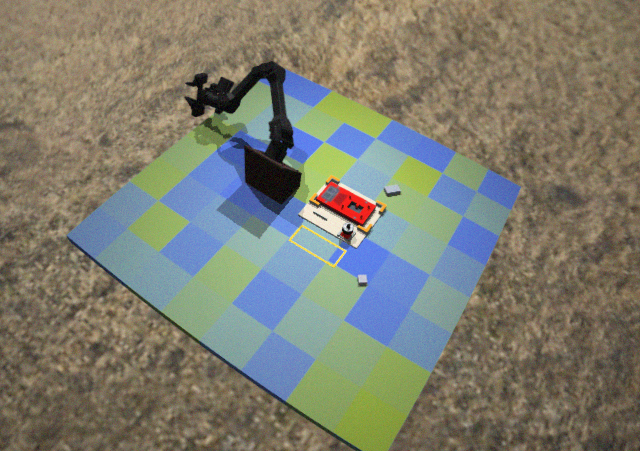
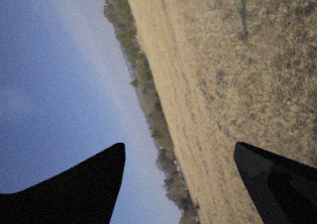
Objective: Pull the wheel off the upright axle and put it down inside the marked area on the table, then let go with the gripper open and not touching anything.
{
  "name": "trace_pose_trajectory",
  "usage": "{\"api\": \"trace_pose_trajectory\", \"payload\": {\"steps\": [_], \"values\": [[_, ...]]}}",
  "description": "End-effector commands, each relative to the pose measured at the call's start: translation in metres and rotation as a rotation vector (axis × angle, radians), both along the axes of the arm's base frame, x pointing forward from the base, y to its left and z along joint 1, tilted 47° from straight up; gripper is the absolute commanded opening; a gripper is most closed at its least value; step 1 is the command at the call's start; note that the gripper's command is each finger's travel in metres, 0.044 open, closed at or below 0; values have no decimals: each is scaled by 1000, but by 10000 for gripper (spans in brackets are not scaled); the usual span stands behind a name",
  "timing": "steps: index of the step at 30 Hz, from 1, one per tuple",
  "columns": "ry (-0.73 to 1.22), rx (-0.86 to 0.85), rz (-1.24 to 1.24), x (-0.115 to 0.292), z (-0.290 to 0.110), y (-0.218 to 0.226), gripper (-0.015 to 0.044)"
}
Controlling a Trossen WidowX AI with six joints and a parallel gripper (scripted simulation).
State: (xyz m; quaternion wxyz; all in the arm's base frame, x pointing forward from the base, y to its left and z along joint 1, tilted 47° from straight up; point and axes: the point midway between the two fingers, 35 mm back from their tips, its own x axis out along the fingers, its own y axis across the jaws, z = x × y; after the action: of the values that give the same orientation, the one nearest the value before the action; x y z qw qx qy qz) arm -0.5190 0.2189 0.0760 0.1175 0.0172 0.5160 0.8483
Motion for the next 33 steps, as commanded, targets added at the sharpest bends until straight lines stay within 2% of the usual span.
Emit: {"api": "trace_pose_trajectory", "payload": {"steps": [1, 18, 33], "values": [[-1, 66, -22, 7, 17, 15, 300], [-32, 361, -175, 55, 97, 89, 300], [-51, 566, -475, 149, 199, 172, 300]]}}
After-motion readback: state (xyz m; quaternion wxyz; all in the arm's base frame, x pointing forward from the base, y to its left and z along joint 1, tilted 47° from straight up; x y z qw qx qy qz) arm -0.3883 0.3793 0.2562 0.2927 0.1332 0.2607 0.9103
